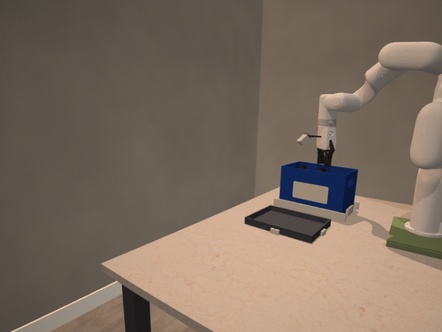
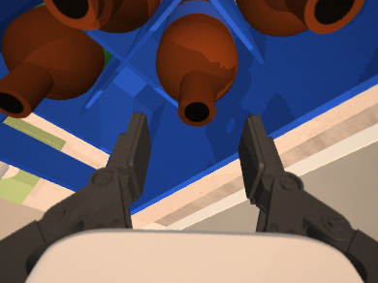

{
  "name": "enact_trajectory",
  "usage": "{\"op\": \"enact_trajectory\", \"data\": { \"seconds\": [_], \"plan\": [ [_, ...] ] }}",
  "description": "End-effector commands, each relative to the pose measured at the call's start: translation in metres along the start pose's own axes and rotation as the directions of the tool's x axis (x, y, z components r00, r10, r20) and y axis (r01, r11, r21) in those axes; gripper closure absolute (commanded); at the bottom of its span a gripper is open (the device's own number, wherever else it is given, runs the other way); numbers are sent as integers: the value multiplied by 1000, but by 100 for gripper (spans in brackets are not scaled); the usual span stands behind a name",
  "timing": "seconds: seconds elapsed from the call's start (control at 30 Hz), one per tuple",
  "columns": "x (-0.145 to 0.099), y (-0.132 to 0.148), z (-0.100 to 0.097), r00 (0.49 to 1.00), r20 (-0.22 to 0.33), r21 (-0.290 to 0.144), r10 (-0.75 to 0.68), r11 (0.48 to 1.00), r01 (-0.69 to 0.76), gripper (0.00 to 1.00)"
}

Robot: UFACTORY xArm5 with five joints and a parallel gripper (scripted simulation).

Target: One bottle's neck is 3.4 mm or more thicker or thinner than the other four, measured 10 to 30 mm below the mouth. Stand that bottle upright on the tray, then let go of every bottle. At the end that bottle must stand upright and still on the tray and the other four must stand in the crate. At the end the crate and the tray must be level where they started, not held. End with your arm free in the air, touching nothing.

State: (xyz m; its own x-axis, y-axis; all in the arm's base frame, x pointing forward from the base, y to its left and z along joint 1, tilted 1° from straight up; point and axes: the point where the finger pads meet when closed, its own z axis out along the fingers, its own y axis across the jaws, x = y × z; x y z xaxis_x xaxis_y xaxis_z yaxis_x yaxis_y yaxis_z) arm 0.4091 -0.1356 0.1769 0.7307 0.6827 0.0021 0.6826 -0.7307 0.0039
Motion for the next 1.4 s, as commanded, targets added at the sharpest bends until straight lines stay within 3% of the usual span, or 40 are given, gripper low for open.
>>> {"op": "enact_trajectory", "data": {
  "seconds": [0.0,0.73,1.37],
  "plan": [
    [1,1,-1,1000,-2,-3,0,1000,0,35],
    [1,1,1,1000,-2,-3,0,1000,0,35],
    [1,1,19,1000,-2,-3,0,1000,0,35]
  ]
}}
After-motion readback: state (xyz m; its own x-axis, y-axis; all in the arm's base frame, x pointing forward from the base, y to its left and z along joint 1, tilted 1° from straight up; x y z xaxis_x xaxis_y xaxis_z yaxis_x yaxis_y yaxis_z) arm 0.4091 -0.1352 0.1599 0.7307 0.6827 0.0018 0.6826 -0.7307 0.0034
